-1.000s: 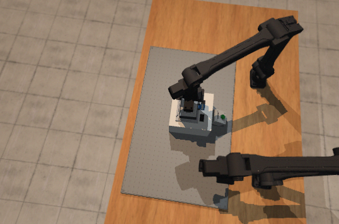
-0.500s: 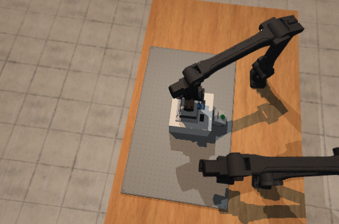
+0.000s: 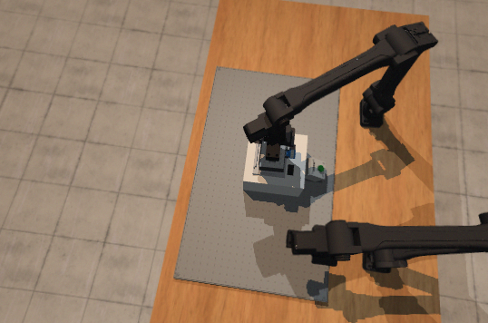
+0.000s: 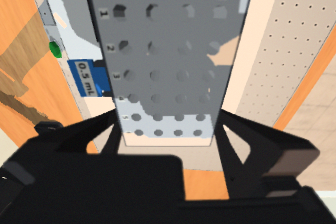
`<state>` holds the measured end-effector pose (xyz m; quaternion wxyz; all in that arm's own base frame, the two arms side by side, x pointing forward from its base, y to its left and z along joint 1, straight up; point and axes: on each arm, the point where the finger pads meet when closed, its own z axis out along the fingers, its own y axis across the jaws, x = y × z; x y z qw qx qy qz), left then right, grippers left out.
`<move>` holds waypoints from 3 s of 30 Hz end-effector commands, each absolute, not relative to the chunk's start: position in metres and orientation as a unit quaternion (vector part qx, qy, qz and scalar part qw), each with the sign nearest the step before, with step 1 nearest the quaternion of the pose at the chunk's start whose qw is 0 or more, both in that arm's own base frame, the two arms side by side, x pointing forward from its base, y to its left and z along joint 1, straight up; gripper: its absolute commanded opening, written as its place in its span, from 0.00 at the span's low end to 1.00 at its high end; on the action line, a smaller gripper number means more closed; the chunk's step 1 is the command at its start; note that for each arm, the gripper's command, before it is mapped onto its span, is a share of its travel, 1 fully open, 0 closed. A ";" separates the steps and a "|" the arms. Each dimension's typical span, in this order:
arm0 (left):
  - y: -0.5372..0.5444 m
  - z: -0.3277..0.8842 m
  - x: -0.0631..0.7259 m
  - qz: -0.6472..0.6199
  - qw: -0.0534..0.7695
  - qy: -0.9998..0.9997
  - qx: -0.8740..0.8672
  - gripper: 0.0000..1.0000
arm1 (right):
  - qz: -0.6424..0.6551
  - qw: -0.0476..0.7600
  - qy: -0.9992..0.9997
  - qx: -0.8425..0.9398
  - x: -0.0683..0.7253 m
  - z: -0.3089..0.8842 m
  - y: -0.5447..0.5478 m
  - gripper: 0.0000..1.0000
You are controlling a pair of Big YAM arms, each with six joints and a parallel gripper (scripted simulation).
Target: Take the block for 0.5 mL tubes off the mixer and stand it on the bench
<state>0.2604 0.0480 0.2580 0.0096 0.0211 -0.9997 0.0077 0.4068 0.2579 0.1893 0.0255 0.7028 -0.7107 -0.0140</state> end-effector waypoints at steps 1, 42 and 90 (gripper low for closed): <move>0.055 0.272 0.272 0.003 -0.012 -0.999 0.031 0.00 | 0.003 -0.055 -0.710 0.702 0.428 0.252 0.276 0.00; 0.053 0.258 0.264 0.007 0.006 -0.999 0.032 0.00 | 0.006 -0.049 -0.710 0.703 0.414 0.245 0.269 0.00; 0.054 0.276 0.273 0.003 -0.015 -0.999 0.032 0.00 | 0.007 -0.060 -0.707 0.705 0.427 0.249 0.281 0.00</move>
